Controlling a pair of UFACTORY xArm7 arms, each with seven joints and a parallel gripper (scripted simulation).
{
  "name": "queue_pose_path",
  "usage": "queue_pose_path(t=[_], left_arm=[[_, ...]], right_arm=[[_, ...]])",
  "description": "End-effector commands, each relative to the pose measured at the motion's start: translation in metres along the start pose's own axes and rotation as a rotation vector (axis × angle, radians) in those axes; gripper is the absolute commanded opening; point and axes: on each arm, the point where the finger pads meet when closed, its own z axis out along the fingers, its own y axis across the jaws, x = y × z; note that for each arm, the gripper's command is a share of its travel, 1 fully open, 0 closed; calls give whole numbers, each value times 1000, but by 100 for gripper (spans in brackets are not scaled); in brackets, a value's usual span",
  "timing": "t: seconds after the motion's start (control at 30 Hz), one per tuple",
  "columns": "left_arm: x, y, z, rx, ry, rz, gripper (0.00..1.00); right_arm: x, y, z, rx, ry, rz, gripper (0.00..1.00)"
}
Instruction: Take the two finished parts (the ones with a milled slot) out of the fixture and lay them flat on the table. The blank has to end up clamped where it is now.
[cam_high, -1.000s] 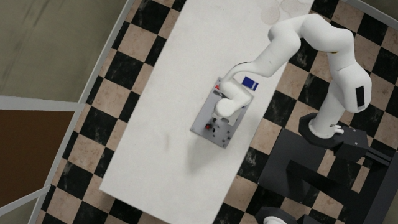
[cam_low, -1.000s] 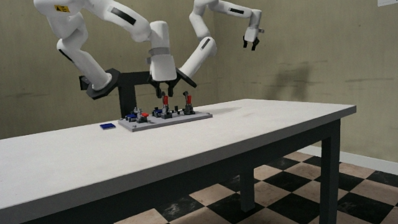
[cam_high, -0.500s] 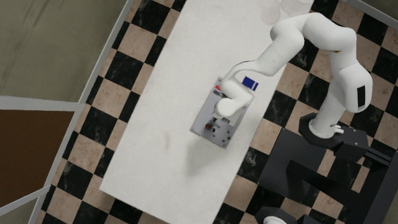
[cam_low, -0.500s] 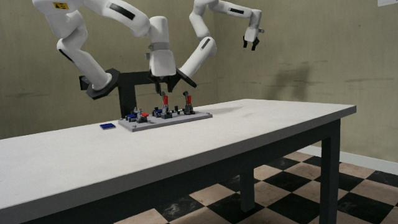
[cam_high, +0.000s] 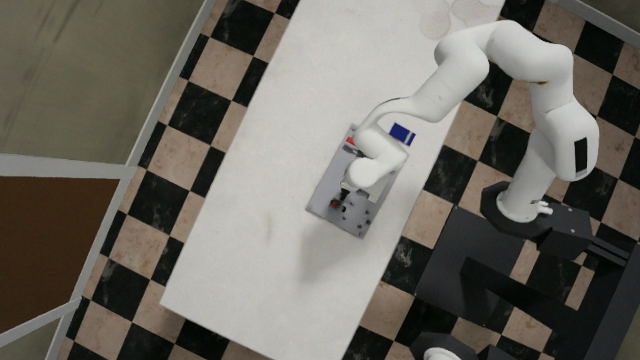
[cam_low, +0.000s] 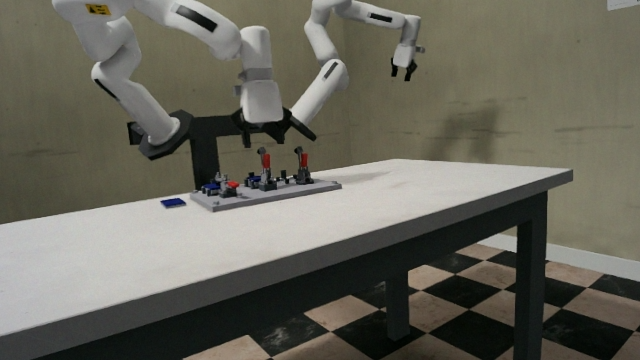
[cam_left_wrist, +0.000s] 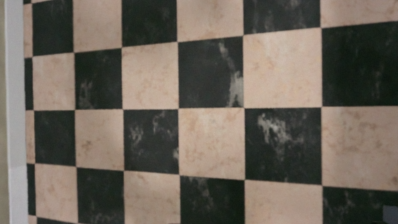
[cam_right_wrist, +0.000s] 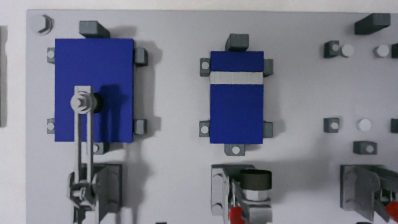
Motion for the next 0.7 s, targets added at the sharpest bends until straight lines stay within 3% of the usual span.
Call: queue_pose_path(t=[0.0,0.67], left_arm=[[1,0,-2,-1,4,-2,100],[1,0,-2,-1,4,-2,100]], right_arm=[[-1,2,0,-5,-4,0,100],[-1,2,8,-5,-4,0,100]])
